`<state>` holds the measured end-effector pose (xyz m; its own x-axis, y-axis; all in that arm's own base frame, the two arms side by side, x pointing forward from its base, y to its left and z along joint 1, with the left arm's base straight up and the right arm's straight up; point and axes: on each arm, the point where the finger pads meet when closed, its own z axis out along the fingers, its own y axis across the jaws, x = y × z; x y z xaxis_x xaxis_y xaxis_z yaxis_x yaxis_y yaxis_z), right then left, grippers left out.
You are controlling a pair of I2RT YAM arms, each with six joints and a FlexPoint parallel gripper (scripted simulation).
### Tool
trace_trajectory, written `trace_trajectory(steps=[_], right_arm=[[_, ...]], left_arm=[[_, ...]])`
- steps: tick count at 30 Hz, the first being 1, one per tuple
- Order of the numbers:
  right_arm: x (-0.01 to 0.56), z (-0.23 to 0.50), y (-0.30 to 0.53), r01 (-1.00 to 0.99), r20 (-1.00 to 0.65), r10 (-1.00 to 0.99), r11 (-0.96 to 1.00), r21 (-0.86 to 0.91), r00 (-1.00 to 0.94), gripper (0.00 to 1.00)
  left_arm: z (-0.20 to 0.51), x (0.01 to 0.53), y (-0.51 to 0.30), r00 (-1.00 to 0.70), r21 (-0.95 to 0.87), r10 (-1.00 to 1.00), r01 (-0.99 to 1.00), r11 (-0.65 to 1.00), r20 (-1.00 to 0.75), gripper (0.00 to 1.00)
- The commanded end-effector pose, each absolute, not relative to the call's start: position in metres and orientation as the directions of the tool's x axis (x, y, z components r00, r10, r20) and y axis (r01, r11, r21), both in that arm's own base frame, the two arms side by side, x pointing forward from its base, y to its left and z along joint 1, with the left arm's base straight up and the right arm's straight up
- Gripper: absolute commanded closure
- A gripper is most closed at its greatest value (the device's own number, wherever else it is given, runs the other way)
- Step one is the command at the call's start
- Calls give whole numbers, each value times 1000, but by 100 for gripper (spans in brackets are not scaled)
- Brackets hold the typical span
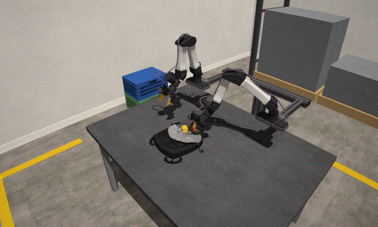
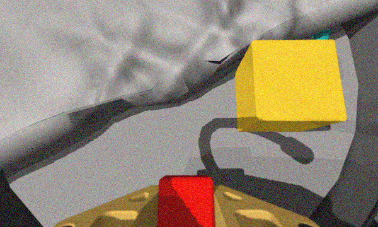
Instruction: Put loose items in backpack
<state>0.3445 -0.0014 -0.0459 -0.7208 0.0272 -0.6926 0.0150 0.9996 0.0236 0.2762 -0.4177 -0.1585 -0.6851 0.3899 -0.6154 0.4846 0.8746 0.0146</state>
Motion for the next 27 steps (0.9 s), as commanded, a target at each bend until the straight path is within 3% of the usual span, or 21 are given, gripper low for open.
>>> trace_trajectory(steps=[1, 15, 27], right_arm=[[352, -37, -4, 14, -717, 28, 1000, 25, -697, 10], [352, -37, -4, 14, -717, 28, 1000, 25, -697, 10], [352, -37, -4, 14, -717, 28, 1000, 25, -697, 10]], left_arm=[[-154, 287, -431, -676, 10, 396, 499, 867, -622, 87], [-125, 309, -459, -652, -17, 372, 508, 861, -661, 87], [-175, 305, -446, -668, 4, 389, 500, 866, -634, 87]])
